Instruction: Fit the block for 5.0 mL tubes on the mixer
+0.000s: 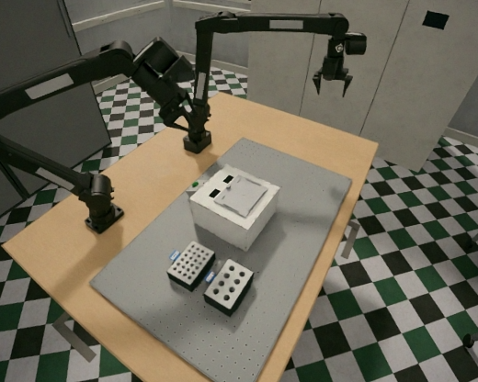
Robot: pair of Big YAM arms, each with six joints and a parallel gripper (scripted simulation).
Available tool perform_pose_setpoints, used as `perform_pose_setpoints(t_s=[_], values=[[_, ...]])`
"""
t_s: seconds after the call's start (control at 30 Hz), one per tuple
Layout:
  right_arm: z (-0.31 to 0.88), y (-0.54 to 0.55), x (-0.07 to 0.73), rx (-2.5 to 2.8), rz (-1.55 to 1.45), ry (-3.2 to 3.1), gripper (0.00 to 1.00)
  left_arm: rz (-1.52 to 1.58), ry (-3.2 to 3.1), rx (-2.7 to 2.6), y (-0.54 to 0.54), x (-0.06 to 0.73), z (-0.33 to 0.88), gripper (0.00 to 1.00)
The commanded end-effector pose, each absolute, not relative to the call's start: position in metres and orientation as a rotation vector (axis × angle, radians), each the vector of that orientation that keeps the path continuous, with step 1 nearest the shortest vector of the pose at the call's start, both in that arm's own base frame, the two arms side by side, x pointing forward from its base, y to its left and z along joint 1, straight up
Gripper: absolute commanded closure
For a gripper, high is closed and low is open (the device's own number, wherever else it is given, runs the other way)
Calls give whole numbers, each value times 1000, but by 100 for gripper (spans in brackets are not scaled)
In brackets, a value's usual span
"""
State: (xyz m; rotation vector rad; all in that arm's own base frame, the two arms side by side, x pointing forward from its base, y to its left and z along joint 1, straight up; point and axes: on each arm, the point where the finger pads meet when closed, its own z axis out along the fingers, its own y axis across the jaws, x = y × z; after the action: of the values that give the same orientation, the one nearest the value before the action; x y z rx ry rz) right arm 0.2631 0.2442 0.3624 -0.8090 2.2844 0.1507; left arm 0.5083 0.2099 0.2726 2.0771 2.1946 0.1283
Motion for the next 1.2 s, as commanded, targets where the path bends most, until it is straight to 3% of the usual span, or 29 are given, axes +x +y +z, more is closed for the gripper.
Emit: perform_pose_setpoints(t_s=[0.0,0.53,1.17], values=[[367,245,263,-805,156,2277,0,146,2190,2074,210,509,279,0],[367,245,263,-805,156,2277,0,146,2190,2074,210,509,279,0],[370,244,267,-797,149,2281,0,70,2570,1640,138,438,284,0]])
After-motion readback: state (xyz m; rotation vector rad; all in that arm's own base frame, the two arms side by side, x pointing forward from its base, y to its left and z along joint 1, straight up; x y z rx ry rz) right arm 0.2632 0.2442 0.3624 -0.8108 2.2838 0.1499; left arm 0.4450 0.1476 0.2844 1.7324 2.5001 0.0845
